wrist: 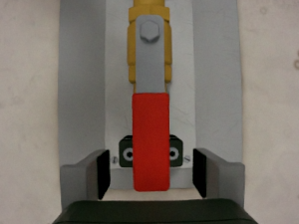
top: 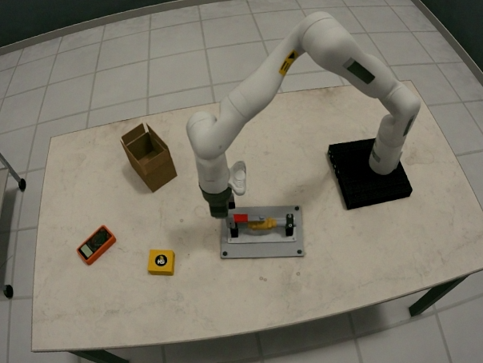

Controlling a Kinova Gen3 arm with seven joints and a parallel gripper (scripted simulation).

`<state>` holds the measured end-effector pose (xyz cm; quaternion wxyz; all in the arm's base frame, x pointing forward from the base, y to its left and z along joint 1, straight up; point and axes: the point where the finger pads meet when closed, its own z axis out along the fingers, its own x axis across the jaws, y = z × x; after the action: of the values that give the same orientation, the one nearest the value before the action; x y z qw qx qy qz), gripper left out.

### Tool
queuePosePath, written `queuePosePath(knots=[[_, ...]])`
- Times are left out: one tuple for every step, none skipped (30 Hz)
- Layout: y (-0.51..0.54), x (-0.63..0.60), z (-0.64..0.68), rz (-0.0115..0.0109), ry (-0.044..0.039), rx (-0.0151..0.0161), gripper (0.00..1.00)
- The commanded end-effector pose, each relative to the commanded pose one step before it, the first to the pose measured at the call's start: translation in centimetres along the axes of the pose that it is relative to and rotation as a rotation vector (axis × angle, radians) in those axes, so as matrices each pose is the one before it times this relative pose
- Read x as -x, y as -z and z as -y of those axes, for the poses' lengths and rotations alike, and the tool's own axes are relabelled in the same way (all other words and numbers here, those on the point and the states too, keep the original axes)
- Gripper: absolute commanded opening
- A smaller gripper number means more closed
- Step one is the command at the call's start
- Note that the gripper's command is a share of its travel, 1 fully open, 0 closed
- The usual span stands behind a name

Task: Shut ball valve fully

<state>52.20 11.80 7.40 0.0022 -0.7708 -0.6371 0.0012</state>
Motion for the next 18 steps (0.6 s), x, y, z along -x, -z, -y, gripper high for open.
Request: queuePosePath(knots=[[0.053,-0.029,-0.062,-0.0011,0.00022,0.00226,1.0],[-0.044,0.0,0.0,0.0,0.0,0.0,1.0],[-0.047,0.0,0.0,0.0,0.0,0.0,1.0],[-0.05,0.0,0.0,0.0,0.0,0.0,1.0],[-0.052,0.0,0.0,0.0,0.0,0.0,1.0],[-0.055,0.0,0.0,0.0,0.0,0.0,1.0],[-0.057,0.0,0.0,0.0,0.0,0.0,1.0],[-0.059,0.0,0.0,0.0,0.0,0.0,1.0],[-0.06,0.0,0.0,0.0,0.0,0.0,1.0],[-0.062,0.0,0.0,0.0,0.0,0.0,1.0],[-0.063,0.0,0.0,0.0,0.0,0.0,1.0],[-0.064,0.0,0.0,0.0,0.0,0.0,1.0],[-0.065,0.0,0.0,0.0,0.0,0.0,1.0],[-0.065,0.0,0.0,0.0,0.0,0.0,1.0],[-0.065,0.0,0.0,0.0,0.0,0.0,1.0],[-0.065,0.0,0.0,0.0,0.0,0.0,1.0],[0.0,0.0,0.0,0.0,0.0,0.0,1.0],[0.0,0.0,0.0,0.0,0.0,0.0,1.0]])
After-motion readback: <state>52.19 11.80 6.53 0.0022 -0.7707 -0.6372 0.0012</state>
